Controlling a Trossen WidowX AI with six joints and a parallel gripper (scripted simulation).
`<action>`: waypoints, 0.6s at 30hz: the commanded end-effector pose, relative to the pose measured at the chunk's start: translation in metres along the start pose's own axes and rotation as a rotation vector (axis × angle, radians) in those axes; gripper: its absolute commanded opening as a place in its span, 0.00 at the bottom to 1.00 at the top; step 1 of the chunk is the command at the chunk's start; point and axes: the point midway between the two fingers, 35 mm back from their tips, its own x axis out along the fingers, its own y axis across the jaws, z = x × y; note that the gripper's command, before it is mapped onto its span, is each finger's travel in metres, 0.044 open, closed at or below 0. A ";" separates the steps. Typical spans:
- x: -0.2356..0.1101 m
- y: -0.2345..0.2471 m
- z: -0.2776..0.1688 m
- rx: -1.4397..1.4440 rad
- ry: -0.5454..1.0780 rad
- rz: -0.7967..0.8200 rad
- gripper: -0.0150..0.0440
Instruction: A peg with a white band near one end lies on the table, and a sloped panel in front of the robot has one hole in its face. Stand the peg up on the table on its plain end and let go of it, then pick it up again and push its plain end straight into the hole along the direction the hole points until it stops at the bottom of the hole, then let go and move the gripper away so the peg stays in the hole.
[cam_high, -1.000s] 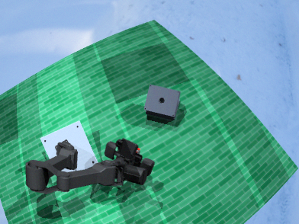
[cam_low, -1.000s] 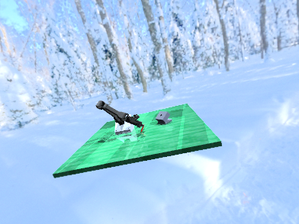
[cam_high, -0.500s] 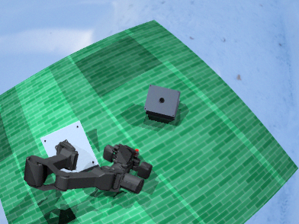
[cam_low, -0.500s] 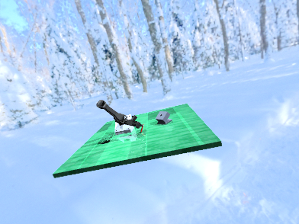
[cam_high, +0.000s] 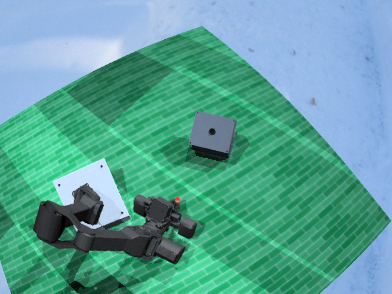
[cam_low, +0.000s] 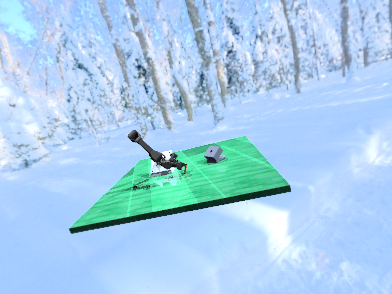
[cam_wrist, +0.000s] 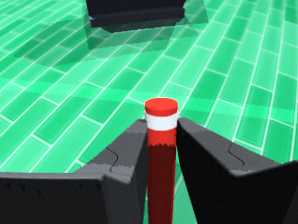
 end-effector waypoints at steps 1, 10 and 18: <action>-0.002 0.000 -0.001 -0.001 -0.032 0.003 0.34; -0.007 0.000 -0.004 -0.002 -0.109 0.004 0.34; -0.011 0.001 -0.007 -0.002 -0.178 0.004 0.34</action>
